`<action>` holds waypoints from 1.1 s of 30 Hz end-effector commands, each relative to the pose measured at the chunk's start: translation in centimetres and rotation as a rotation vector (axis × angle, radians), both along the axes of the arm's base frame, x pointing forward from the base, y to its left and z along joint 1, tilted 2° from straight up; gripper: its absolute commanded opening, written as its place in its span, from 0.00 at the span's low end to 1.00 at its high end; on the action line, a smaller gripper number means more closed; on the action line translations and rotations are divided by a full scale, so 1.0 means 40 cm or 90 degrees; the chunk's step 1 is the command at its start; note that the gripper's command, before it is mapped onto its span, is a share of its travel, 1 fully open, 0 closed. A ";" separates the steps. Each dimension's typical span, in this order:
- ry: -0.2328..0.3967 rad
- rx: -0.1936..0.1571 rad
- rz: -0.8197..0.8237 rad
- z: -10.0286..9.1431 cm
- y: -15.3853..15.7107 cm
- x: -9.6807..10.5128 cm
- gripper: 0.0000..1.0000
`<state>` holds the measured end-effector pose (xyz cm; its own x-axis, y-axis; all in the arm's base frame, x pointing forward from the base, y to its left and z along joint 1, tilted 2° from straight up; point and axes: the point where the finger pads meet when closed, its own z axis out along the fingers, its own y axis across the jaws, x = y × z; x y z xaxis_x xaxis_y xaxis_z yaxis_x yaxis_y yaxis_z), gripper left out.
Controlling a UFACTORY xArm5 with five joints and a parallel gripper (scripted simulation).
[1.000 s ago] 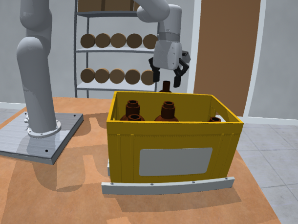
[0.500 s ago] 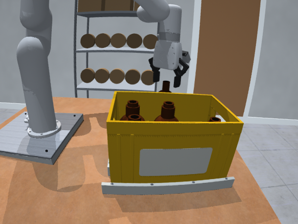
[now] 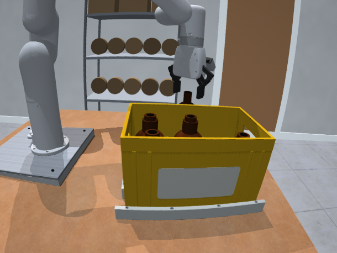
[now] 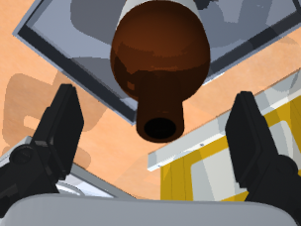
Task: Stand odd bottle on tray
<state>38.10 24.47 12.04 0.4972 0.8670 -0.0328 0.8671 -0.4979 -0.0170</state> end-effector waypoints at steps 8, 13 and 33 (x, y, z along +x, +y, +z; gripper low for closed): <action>-0.002 0.001 0.000 0.013 0.001 0.003 1.00; -0.002 0.002 0.000 0.030 0.000 0.004 1.00; -0.002 0.002 0.000 0.135 0.001 0.008 1.00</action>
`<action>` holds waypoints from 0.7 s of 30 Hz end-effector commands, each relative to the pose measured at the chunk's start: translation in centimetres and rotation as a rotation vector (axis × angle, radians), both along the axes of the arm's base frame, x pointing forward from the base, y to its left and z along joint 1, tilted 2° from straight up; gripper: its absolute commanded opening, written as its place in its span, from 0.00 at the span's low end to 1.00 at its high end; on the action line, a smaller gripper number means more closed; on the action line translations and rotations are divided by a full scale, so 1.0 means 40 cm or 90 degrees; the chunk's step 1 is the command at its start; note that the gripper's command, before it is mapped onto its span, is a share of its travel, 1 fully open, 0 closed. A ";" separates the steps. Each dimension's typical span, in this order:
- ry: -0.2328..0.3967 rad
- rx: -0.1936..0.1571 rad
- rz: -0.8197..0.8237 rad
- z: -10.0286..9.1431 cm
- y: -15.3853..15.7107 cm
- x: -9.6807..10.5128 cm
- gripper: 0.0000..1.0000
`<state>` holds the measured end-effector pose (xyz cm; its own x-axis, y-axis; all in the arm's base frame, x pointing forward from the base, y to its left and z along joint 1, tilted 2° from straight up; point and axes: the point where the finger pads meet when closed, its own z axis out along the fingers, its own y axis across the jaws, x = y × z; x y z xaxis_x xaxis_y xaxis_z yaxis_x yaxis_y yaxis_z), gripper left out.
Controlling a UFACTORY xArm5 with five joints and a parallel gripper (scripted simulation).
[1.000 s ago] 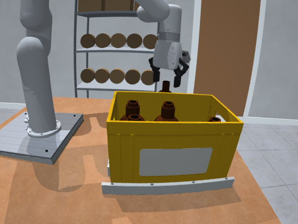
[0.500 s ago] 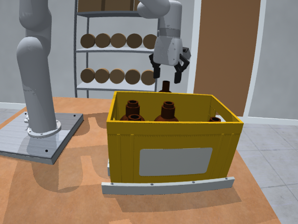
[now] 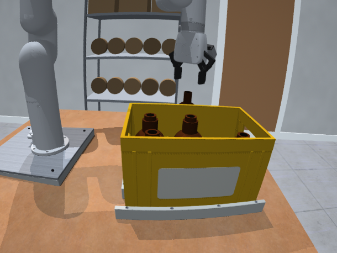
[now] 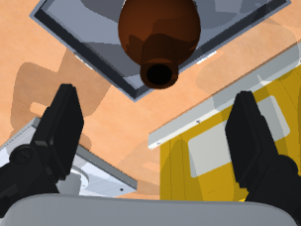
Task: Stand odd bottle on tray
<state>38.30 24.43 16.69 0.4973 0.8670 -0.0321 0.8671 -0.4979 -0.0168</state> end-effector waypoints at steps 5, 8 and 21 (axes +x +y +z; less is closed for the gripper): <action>-0.002 0.001 0.000 0.038 0.002 0.003 1.00; -0.002 0.001 0.000 0.055 0.002 0.004 1.00; -0.002 0.001 0.000 0.093 0.002 0.005 1.00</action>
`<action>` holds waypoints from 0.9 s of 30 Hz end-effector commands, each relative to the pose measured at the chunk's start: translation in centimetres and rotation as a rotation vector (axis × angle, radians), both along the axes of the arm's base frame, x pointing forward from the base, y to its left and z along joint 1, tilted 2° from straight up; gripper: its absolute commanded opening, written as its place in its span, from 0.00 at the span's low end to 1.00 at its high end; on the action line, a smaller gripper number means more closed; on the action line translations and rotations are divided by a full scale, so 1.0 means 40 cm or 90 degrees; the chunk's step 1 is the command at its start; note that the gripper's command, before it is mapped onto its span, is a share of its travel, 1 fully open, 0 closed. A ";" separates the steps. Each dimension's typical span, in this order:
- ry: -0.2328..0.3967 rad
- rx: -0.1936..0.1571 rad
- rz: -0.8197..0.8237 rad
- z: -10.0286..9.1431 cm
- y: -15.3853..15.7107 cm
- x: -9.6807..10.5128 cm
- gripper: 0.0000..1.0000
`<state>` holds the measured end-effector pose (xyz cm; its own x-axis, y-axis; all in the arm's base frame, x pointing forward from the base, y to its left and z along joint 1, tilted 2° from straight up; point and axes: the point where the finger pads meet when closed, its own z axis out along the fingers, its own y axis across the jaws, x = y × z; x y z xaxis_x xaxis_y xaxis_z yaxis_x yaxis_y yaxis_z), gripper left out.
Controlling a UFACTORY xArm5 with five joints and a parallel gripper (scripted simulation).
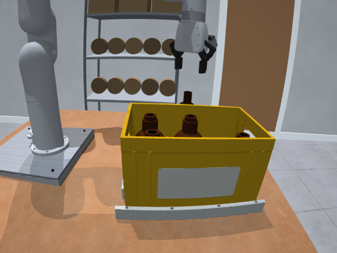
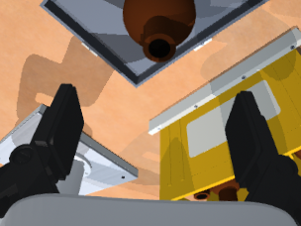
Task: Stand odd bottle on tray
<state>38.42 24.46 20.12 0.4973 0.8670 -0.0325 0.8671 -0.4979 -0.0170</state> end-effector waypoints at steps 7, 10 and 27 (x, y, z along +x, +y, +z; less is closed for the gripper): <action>-0.002 0.001 0.000 0.013 0.001 0.002 1.00; -0.002 0.001 0.000 0.013 0.001 0.002 0.00; -0.002 0.001 0.000 0.013 0.001 0.002 0.00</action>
